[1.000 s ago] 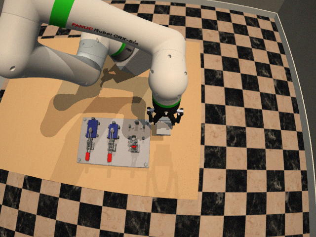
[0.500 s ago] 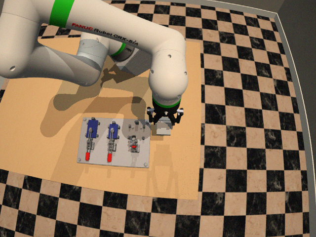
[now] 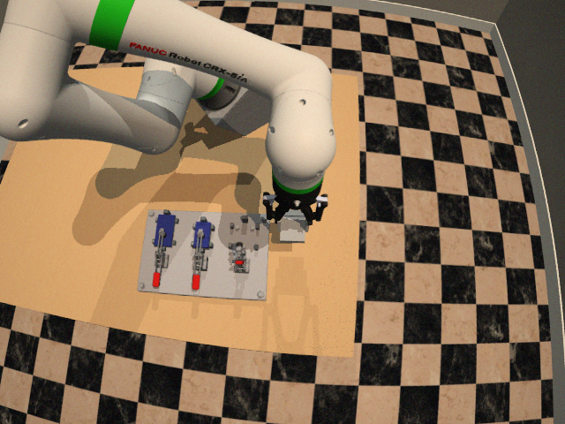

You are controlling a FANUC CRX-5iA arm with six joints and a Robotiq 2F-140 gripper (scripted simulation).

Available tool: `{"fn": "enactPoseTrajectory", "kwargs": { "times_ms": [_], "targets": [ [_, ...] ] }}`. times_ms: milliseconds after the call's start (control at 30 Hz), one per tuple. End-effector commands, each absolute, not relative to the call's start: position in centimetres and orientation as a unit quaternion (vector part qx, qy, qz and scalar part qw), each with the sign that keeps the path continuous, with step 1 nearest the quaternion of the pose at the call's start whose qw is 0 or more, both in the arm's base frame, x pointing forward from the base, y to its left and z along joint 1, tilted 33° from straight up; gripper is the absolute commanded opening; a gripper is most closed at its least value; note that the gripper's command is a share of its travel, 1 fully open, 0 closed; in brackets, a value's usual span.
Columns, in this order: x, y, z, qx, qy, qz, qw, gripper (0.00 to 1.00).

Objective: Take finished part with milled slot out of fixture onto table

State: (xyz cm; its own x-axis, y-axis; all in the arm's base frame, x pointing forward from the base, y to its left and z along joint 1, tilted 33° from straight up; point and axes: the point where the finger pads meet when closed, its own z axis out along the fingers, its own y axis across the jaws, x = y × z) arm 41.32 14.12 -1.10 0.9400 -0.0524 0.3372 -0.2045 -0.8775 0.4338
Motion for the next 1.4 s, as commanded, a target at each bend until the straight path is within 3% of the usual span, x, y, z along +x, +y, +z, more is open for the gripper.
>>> {"fn": "enactPoseTrajectory", "kwargs": {
  "times_ms": [0,1367],
  "targets": [
    [41.4,14.0,-1.3,0.956,-0.067,0.160,0.238,0.00],
    [43.4,10.5,-7.5,0.956,-0.067,0.160,0.238,0.00]
  ]
}}
